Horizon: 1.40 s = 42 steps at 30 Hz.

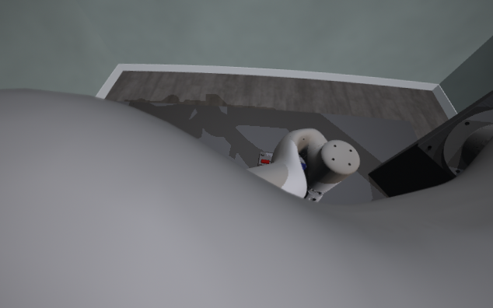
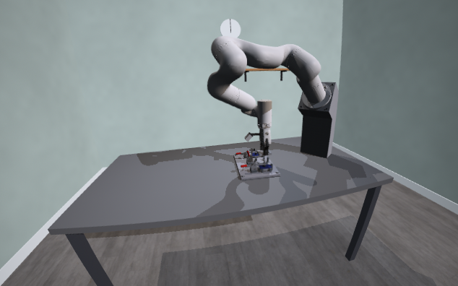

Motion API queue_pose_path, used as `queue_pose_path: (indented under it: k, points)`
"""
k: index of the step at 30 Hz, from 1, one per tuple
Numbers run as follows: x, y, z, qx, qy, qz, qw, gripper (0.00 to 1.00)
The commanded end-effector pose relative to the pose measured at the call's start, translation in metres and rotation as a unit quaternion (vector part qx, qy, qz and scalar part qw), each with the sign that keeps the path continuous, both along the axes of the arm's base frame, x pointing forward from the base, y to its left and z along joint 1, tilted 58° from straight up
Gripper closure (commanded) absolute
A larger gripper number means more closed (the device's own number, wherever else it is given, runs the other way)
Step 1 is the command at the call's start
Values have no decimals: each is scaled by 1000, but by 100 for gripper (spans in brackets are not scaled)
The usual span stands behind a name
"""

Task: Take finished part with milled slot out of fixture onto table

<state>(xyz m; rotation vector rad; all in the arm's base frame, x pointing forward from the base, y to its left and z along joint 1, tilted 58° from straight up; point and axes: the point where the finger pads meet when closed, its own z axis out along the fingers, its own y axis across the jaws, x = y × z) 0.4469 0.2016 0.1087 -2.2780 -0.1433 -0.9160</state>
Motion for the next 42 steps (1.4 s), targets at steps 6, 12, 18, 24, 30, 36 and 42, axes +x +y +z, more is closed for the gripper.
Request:
queue_pose_path:
  k: [6, 12, 18, 24, 30, 36, 42]
  points:
    - [-9, 21, 15, 0, 0, -1, 1000, 100]
    - [-18, 42, 30, 0, 0, -1, 1000, 100]
    - [-27, 63, 45, 0, 0, -1, 1000, 100]
    - [-33, 78, 55, 0, 0, -1, 1000, 100]
    - [-42, 99, 70, 0, 0, -1, 1000, 100]
    - [-50, 117, 83, 0, 0, -1, 1000, 100]
    - [-55, 128, 91, 0, 0, -1, 1000, 100]
